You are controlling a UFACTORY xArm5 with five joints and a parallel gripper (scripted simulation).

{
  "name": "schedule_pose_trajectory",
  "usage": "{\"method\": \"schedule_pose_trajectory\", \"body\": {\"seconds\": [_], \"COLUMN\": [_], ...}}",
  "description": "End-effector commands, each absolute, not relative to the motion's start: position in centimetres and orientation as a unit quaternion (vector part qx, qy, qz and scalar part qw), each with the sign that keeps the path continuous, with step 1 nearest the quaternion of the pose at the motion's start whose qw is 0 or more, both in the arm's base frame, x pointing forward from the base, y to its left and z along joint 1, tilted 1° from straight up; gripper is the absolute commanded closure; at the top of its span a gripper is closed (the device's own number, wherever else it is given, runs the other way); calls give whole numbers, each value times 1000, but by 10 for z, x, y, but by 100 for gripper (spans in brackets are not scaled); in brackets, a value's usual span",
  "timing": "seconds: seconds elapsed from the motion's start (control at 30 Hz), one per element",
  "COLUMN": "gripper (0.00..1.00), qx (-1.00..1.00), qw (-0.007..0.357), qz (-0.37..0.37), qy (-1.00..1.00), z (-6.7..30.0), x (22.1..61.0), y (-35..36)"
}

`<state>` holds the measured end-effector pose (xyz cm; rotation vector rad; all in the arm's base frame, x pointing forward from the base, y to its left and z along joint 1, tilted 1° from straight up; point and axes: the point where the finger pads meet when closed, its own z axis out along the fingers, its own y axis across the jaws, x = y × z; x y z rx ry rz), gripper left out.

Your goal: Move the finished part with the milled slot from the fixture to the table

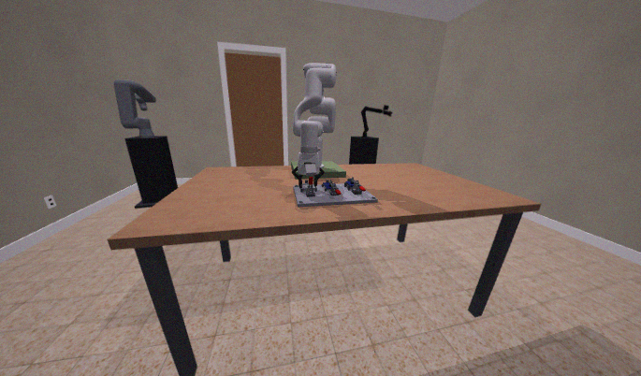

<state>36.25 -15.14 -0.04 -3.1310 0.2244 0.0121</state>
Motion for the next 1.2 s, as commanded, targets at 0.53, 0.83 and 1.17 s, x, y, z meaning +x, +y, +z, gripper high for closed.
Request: {"method": "schedule_pose_trajectory", "body": {"seconds": [0.53,0.83,1.17], "gripper": [100,100,100], "qx": [-997,-997,-997], "qw": [1,1,1], "qz": [2,2,2], "qy": [72,72,72], "z": [5,13,22], "x": [364,364,364], "y": [-152,-152,-152]}}
